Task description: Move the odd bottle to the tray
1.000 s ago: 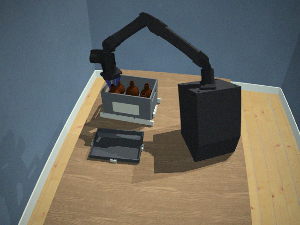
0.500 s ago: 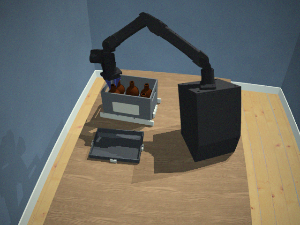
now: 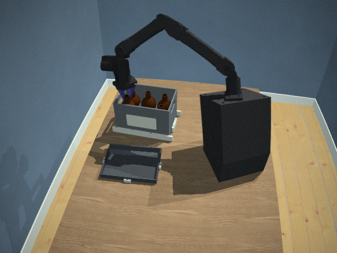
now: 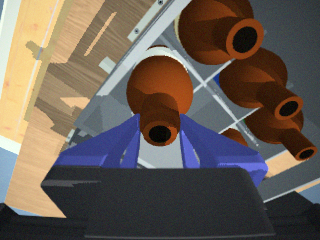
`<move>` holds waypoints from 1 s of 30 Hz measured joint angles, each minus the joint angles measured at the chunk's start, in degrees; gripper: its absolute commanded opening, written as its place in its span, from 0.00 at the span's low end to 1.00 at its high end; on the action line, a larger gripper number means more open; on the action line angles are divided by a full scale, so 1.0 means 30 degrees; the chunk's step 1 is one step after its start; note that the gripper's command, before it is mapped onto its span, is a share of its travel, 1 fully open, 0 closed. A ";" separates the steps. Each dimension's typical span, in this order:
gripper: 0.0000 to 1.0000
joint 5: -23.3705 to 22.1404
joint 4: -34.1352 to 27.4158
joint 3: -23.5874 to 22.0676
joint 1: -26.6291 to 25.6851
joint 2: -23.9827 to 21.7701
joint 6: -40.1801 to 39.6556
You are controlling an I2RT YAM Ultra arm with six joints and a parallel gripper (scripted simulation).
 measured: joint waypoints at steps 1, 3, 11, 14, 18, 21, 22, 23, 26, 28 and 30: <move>0.00 0.0000 0.0000 0.0000 0.0000 0.0000 0.0000; 0.00 0.0000 0.0000 0.0000 0.0000 0.0000 0.0000; 0.00 0.0000 -0.0007 0.0000 0.0000 0.0000 0.0007; 0.00 0.0000 -0.0007 0.0000 0.0000 0.0000 0.0029; 0.00 0.0000 -0.0015 0.0000 0.0000 0.0000 0.0044; 0.00 0.0007 -0.0036 0.0000 0.0022 0.0000 0.0066; 0.00 0.0007 -0.0058 0.0000 0.0036 -0.0007 0.0073; 0.00 0.0015 -0.0080 0.0000 0.0058 -0.0029 0.0080; 0.00 0.0015 -0.0182 0.0000 0.0117 -0.0138 0.0117; 0.00 0.0022 -0.0277 0.0000 0.0160 -0.0226 0.0146; 0.00 0.0029 -0.0364 0.0007 0.0204 -0.0299 0.0175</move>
